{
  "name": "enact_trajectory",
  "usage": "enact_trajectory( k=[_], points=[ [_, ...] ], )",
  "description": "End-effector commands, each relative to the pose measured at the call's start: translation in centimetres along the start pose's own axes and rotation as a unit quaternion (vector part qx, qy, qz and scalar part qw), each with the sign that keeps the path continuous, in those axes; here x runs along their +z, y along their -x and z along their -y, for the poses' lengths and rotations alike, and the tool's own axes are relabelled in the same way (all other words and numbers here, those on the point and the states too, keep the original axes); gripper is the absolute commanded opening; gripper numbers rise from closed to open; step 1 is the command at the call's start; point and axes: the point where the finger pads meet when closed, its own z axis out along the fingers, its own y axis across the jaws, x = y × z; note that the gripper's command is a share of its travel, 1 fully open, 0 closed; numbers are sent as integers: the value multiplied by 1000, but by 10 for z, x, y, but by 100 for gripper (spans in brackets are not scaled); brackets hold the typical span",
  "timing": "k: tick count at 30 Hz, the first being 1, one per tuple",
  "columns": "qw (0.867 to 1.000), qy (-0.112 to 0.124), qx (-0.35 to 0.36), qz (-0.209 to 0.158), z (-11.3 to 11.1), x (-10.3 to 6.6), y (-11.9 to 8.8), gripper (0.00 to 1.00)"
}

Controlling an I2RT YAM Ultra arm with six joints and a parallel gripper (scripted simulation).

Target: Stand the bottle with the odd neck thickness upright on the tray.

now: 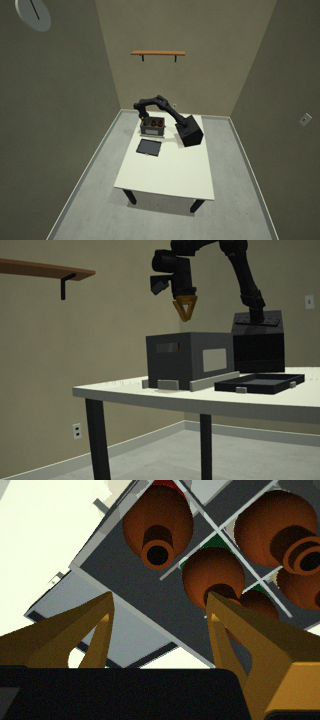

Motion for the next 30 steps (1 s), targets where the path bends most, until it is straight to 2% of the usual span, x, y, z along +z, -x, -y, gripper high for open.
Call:
enact_trajectory(
  k=[1, 3, 6, 10, 13, 15, 18, 20, 24, 27, 30],
  points=[
    [999, 12, -4, 33, -8, -13, 13, 61],
    [1000, 1, 0, 13, -1, 3, 5, 61],
    [1000, -4, 3, 7, 2, 13, 4, 61],
    [1000, -4, 3, 7, 2, 18, 5, 61],
    [1000, 6, -3, 20, -5, 11, 6, 61],
    [1000, 0, 2, 13, 1, 19, 5, 61],
    [1000, 1, 3, 17, 0, 20, 10, 61],
    [1000, -3, 3, 8, 2, 28, 5, 61],
    [1000, -3, 3, 8, 2, 32, 5, 61],
    [1000, 4, 0, 20, -2, 25, 7, 61],
    [1000, 1, 0, 14, -1, 32, 5, 61]
  ],
)
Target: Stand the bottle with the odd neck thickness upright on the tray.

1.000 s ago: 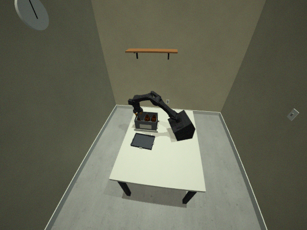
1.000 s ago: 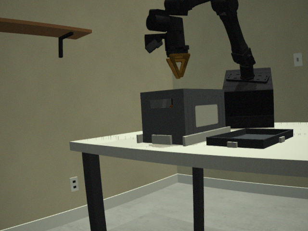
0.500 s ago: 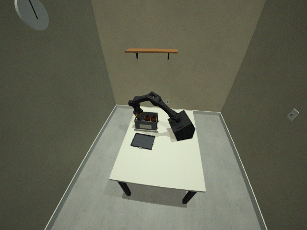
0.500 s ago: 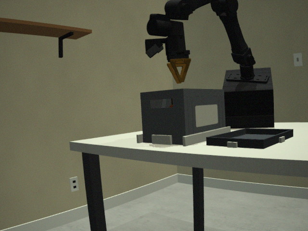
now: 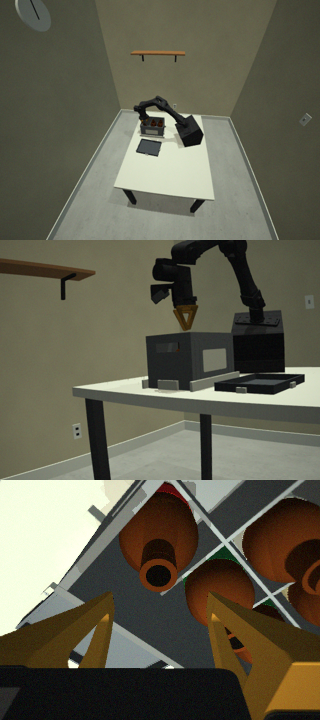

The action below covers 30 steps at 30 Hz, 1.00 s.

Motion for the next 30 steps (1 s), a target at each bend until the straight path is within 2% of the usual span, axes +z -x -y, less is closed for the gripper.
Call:
enact_trajectory(
  k=[1, 6, 10, 30],
  points=[
    [1000, -1, 2, 9, 1, 5, 3, 61],
    [1000, -5, 5, 7, 5, 9, 5, 61],
    [1000, 7, -2, 23, -4, -4, 9, 61],
    [1000, 7, -2, 23, -4, -4, 8, 61]
  ],
)
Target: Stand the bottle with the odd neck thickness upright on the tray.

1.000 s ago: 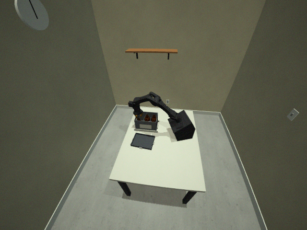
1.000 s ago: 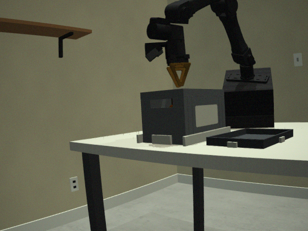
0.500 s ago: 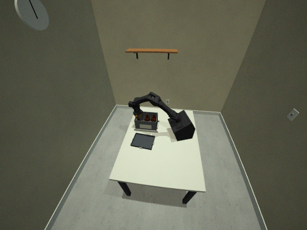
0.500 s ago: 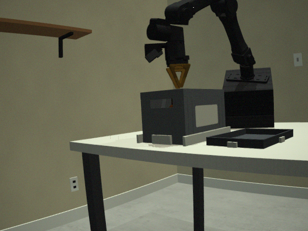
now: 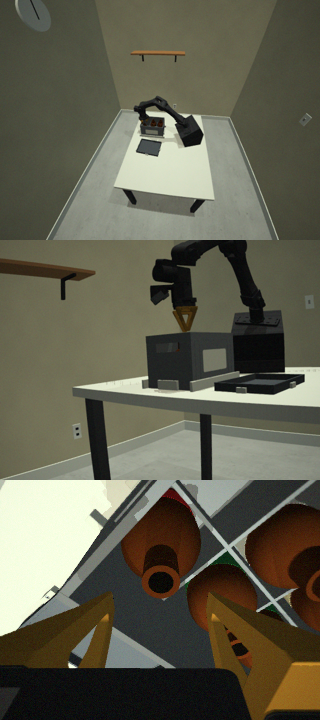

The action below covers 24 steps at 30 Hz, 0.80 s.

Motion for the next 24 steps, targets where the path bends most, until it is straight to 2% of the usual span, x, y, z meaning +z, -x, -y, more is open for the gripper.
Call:
enact_trajectory(
  k=[1, 24],
  points=[
    [1000, 4, -1, 18, -2, -7, 6, 61],
    [1000, 5, -1, 21, -3, -8, 9, 61]
  ],
)
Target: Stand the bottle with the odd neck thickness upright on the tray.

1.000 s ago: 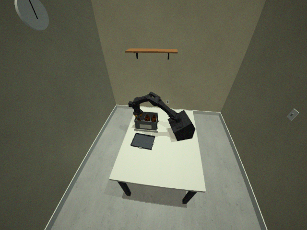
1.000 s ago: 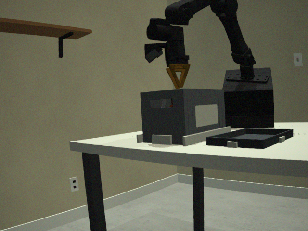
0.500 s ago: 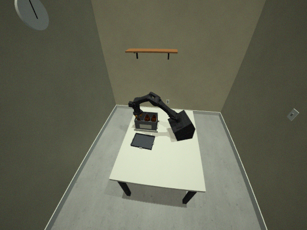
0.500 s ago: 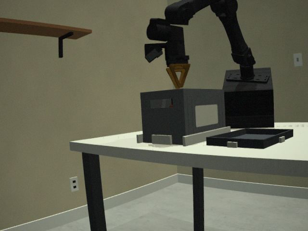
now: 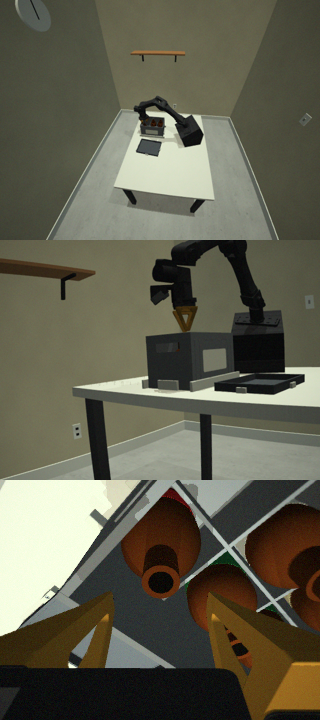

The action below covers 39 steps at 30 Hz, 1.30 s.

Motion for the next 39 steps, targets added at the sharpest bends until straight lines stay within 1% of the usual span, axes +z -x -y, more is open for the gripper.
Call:
enact_trajectory(
  k=[1, 4, 7, 39],
  points=[
    [1000, 5, -1, 21, -3, -8, 9, 61],
    [1000, 6, -1, 23, -4, -8, 14, 61],
    [1000, 2, 1, 19, 0, -4, 14, 61],
    [1000, 1, 1, 18, 0, -4, 14, 61]
  ],
)
